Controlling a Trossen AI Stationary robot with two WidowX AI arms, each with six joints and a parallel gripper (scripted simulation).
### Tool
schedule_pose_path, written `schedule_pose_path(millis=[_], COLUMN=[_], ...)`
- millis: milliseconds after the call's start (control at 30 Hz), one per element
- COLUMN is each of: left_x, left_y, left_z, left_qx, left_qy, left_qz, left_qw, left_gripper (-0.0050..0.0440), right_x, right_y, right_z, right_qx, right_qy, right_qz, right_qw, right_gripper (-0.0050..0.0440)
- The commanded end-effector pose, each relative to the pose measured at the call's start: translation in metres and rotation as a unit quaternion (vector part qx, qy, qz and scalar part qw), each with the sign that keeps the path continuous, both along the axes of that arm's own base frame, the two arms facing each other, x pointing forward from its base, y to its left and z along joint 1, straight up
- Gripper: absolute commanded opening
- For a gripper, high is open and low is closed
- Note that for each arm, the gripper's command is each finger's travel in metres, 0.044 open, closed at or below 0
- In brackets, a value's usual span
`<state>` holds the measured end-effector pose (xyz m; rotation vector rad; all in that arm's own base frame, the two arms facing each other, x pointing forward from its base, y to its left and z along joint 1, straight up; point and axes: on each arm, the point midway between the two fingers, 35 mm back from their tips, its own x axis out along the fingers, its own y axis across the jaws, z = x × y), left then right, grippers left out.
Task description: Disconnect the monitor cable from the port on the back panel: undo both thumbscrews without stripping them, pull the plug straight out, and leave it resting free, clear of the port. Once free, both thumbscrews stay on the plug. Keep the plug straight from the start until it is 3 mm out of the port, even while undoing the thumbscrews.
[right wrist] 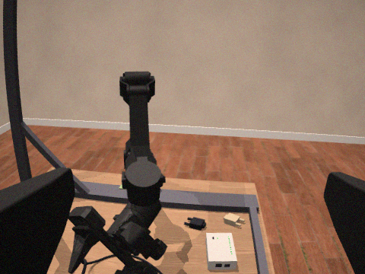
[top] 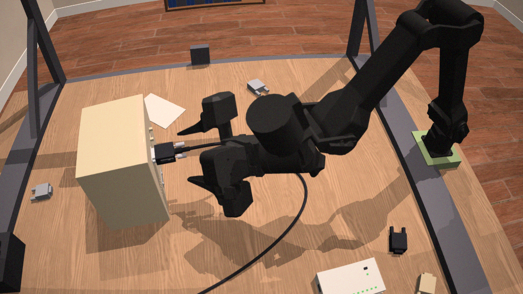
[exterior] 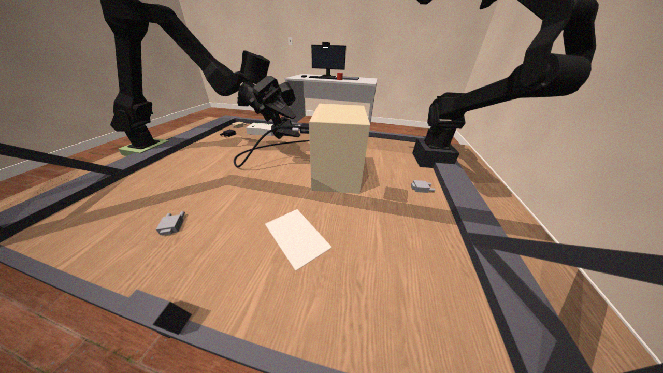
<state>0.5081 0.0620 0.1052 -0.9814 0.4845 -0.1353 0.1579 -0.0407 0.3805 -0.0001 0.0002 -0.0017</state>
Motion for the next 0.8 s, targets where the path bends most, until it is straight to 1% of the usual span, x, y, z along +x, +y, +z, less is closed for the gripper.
schedule_pose_path(millis=[0, 33, 133, 400, 433, 500, 600, 667, 767], left_x=[0.002, 0.002, 0.014, 0.016, 0.017, 0.021, 0.023, 0.022, 0.016], left_y=[0.000, 0.002, 0.022, 0.024, 0.024, 0.025, 0.026, 0.026, 0.024], left_z=[0.011, 0.012, 0.029, 0.033, 0.039, 0.061, 0.110, 0.128, 0.165], left_qx=[0.003, 0.003, 0.009, 0.009, 0.009, 0.009, 0.011, 0.010, 0.010], left_qy=[-0.012, -0.012, -0.016, -0.017, -0.017, -0.017, -0.021, -0.018, -0.020], left_qz=[0.000, 0.000, 0.000, 0.000, 0.000, 0.000, 0.000, 0.000, 0.000], left_qw=[1.000, 1.000, 1.000, 1.000, 1.000, 1.000, 1.000, 1.000, 1.000], left_gripper=[0.0440, 0.0440, 0.0440, 0.0440, 0.0440, 0.0440, 0.0440, 0.0440, 0.0440], right_x=[0.000, 0.000, 0.000, 0.000, 0.000, 0.000, 0.000, 0.000, 0.000], right_y=[0.001, 0.001, 0.001, 0.001, 0.001, 0.001, 0.001, 0.001, 0.001], right_z=[0.003, 0.003, 0.003, 0.003, 0.003, 0.003, 0.003, 0.003, 0.003], right_qx=[-0.003, -0.003, -0.003, -0.003, -0.003, -0.003, -0.003, -0.003, -0.003], right_qy=[-0.001, -0.001, -0.001, -0.001, -0.001, -0.001, -0.001, -0.001, -0.001], right_qz=[0.001, 0.001, 0.001, 0.001, 0.001, 0.001, 0.001, 0.001, 0.001], right_qw=[1.000, 1.000, 1.000, 1.000, 1.000, 1.000, 1.000, 1.000, 1.000], right_gripper=[0.0440, 0.0440, 0.0440, 0.0440, 0.0440, 0.0440, 0.0440, 0.0440, 0.0440])
